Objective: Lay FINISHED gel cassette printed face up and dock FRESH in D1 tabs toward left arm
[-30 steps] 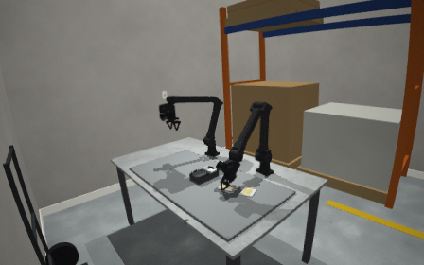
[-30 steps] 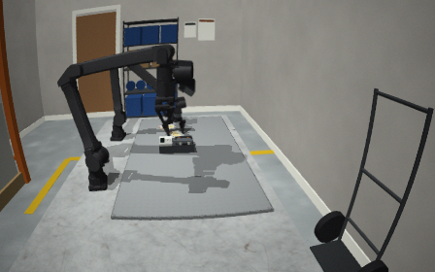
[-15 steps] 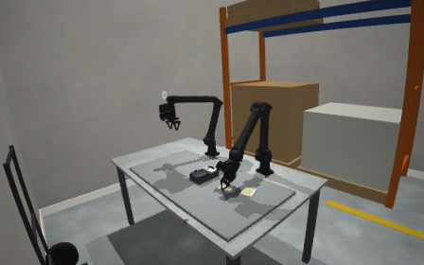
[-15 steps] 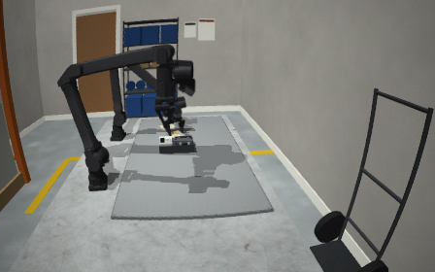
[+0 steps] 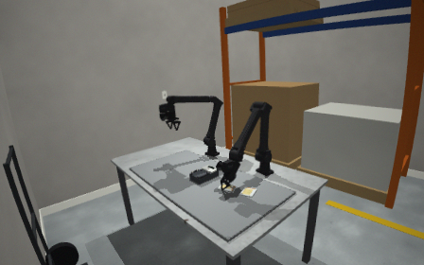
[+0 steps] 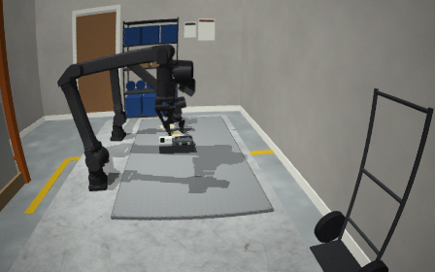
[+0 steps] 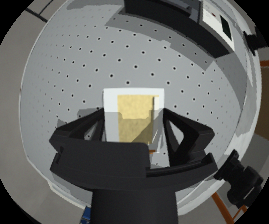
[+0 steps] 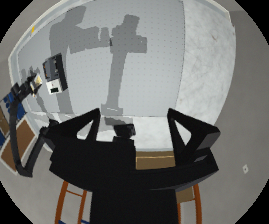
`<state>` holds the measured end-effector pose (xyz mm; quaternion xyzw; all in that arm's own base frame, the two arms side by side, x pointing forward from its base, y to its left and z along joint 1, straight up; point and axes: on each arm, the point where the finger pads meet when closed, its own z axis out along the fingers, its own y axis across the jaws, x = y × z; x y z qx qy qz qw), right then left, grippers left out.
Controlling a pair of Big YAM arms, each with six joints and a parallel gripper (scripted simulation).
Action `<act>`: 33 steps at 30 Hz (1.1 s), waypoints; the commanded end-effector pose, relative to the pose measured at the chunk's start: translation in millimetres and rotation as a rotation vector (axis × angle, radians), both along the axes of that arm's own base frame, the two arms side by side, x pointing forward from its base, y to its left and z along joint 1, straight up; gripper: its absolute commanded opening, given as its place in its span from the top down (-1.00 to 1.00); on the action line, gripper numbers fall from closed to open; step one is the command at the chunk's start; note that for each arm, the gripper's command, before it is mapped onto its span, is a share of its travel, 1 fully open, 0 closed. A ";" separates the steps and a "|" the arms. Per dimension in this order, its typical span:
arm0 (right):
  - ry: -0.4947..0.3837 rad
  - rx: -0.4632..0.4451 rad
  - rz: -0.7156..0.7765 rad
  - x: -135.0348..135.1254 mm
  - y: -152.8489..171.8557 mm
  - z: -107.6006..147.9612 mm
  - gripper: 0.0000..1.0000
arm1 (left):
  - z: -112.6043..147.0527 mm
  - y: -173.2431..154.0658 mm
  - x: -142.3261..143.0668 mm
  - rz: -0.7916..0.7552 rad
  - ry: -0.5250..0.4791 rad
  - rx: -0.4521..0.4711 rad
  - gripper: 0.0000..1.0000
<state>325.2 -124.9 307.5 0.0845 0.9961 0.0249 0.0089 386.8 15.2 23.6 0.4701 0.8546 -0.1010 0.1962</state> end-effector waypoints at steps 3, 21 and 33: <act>-0.018 -0.005 0.006 9.6 -4.5 18.1 -1.00 | 3.8 0.7 0.5 -0.003 0.014 0.001 1.00; -0.018 -0.005 0.006 9.6 -4.5 18.1 -1.00 | 25.2 0.6 -0.2 -0.003 0.014 0.001 1.00; -0.018 -0.005 0.006 9.6 -4.5 18.1 -1.00 | 38.5 0.5 -0.7 -0.003 0.014 0.001 1.00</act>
